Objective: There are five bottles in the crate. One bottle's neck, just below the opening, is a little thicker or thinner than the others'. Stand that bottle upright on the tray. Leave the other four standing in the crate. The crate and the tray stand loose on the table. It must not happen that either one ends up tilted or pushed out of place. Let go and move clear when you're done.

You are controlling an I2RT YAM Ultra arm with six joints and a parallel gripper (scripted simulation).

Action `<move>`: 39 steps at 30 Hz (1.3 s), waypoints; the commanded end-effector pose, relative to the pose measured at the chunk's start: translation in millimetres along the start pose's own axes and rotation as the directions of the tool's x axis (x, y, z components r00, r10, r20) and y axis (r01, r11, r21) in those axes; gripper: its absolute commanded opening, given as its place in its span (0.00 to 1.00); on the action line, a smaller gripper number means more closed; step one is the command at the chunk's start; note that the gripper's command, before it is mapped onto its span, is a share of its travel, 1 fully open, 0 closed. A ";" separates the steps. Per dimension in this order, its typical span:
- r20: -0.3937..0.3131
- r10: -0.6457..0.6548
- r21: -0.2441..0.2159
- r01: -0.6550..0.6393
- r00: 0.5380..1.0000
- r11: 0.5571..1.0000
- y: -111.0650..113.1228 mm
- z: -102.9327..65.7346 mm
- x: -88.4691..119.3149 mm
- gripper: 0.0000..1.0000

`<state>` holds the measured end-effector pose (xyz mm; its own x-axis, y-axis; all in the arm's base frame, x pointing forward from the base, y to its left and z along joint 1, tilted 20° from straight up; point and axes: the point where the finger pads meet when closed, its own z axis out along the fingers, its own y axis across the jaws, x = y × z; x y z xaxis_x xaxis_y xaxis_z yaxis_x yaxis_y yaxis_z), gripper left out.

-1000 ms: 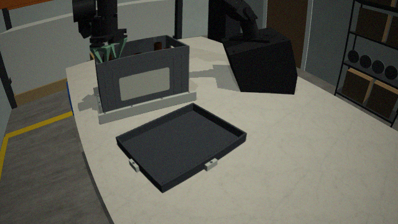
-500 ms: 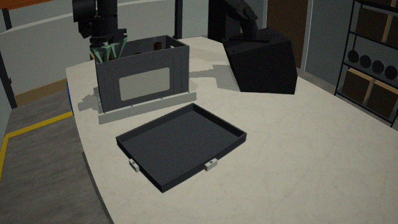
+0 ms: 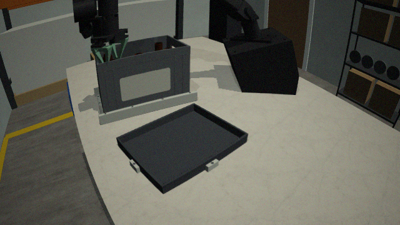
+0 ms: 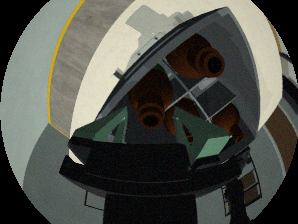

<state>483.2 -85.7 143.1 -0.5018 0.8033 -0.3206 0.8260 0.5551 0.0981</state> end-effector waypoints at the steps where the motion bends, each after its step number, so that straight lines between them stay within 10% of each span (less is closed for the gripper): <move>1: 0.041 0.005 -0.041 -0.003 0.999 0.999 7.5 -30.8 -6.1 0.61; 18: 0.040 0.006 -0.041 -0.004 0.999 0.999 5.0 -75.8 -4.0 0.61; 39: 0.031 0.000 -0.030 0.001 1.000 1.000 4.4 -91.2 -1.7 0.61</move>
<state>464.2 -70.4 208.1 -0.5026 0.8055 -0.3138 0.8270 0.5538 0.0971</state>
